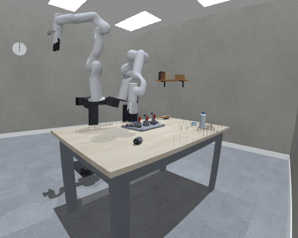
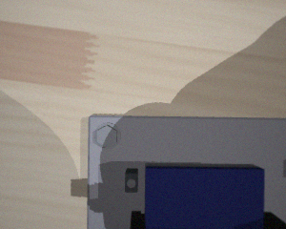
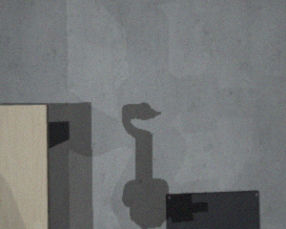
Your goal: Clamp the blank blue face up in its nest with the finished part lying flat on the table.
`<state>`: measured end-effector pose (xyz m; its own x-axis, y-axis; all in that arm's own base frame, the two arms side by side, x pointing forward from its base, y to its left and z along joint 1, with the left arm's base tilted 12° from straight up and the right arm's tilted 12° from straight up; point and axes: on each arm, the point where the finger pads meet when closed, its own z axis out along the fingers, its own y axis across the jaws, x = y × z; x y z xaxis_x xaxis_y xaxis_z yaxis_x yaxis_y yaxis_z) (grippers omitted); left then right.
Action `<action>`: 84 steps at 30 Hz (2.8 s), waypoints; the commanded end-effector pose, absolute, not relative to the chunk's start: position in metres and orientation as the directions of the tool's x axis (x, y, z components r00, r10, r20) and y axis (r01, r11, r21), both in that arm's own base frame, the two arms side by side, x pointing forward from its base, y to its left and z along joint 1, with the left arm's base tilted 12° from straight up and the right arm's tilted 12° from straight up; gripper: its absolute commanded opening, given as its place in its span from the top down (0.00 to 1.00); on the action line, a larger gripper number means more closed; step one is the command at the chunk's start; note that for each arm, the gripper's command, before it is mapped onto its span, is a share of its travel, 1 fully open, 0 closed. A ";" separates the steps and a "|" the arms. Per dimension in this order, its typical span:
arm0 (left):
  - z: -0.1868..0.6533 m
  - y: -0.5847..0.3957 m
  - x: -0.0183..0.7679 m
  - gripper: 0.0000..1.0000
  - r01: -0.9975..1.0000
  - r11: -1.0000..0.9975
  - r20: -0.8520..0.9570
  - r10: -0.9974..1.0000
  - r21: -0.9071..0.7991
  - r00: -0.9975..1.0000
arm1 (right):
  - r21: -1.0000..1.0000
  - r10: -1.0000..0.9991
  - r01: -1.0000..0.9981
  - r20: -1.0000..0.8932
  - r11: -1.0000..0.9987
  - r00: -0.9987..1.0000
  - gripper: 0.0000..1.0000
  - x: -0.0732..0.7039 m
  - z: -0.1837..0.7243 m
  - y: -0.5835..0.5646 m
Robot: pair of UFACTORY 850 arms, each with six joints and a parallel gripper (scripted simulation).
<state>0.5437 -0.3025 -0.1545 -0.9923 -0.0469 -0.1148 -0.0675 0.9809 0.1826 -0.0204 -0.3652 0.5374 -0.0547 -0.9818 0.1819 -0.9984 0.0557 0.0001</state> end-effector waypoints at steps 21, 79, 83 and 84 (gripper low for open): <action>-0.154 -0.303 0.545 1.00 -0.068 0.981 -0.117 -0.047 0.181 -0.992 | 0.000 -0.981 -0.998 0.184 0.056 -0.055 0.00 -0.020 0.538 -0.365; -0.177 -0.299 0.547 1.00 -0.068 0.981 -0.117 -0.047 0.181 -0.992 | 0.000 -0.981 -0.998 0.184 0.056 -0.055 0.00 -0.020 0.538 -0.365; -0.177 -0.299 0.547 1.00 -0.068 0.981 -0.117 -0.047 0.181 -0.992 | 0.000 -0.981 -0.998 0.184 0.056 -0.055 0.00 -0.020 0.538 -0.365; -0.177 -0.299 0.547 1.00 -0.068 0.981 -0.117 -0.047 0.181 -0.992 | 0.000 -0.981 -0.998 0.184 0.056 -0.055 0.00 -0.020 0.538 -0.365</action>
